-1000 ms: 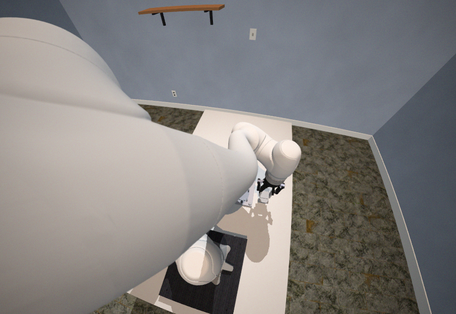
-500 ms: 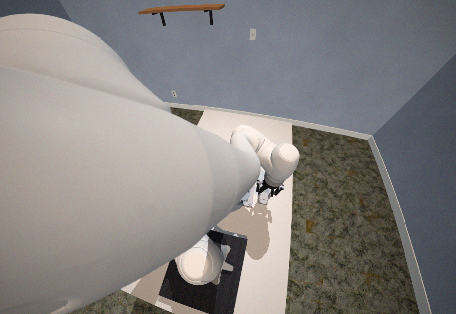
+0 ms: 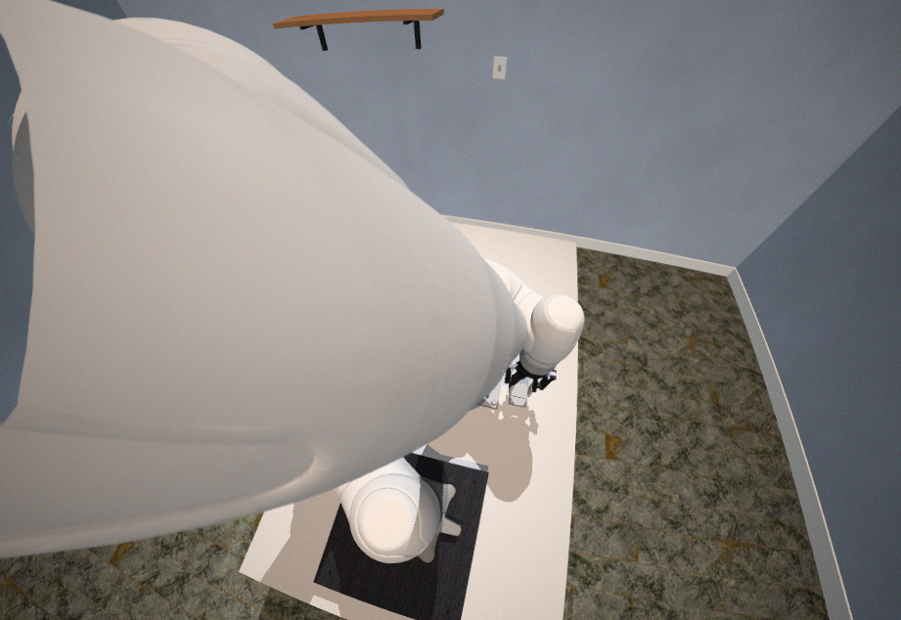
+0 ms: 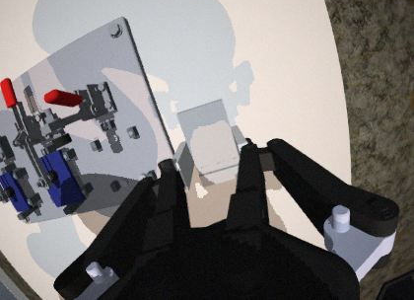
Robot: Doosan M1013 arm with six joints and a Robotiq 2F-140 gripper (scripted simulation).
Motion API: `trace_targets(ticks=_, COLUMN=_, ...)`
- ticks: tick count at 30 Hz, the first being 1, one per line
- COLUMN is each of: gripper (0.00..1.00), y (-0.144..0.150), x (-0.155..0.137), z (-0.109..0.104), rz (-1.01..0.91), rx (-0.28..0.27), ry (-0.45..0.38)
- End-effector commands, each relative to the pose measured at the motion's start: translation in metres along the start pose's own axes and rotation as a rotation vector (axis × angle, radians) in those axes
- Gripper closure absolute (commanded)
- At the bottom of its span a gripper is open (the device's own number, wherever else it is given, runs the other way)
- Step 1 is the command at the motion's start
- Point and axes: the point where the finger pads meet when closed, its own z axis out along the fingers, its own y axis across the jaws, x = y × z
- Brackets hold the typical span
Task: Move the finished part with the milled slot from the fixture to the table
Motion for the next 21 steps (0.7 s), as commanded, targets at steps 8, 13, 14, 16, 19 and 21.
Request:
trace_targets(ticks=8, gripper=1.0, y=0.0, x=0.0, z=0.017, rz=0.0, rx=0.0, ry=0.0)
trace_targets(ticks=13, gripper=1.0, y=0.0, x=0.0, z=0.024, rz=0.0, rx=0.0, ry=0.0)
trace_targets(ticks=14, gripper=1.0, y=0.0, x=0.0, z=0.025, rz=0.0, rx=0.0, ry=0.0)
trace_targets(ticks=16, gripper=1.0, y=0.0, x=0.0, z=0.026, rz=0.0, rx=0.0, ry=0.0)
trace_targets(ticks=19, gripper=1.0, y=0.0, x=0.0, z=0.028, rz=0.0, rx=0.0, ry=0.0)
trace_targets(ticks=21, gripper=1.0, y=0.0, x=0.0, z=0.029, rz=0.0, rx=0.0, ry=0.0)
